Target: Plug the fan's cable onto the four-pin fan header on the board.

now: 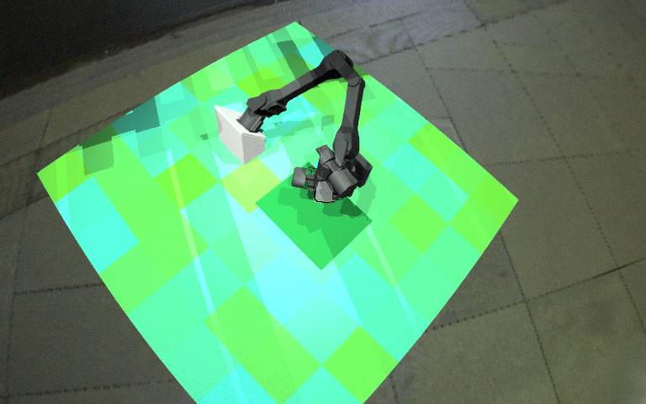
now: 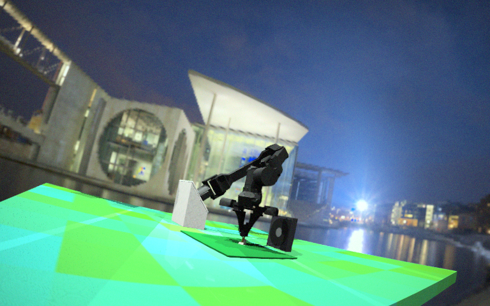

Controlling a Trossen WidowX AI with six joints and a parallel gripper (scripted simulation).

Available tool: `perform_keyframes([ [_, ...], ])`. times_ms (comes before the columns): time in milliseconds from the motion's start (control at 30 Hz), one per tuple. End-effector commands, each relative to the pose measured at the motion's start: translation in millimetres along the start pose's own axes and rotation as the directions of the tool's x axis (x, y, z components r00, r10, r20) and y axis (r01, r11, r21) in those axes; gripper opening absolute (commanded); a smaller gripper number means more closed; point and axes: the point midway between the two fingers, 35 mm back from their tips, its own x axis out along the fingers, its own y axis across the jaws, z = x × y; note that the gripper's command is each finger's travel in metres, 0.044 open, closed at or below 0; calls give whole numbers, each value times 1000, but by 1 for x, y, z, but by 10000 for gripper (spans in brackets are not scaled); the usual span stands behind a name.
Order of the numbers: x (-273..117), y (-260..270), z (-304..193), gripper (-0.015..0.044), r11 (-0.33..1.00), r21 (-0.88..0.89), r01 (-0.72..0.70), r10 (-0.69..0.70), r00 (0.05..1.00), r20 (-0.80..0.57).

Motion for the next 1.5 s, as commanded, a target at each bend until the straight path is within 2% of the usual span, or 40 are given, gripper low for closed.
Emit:
perform_keyframes([
  [0, 1, 1, -1, 0, 1000, 2, -4, 4, 1000, -5],
  [1467, 13, 1, -1, 0, 1000, 3, -4, 4, 1000, -5],
])
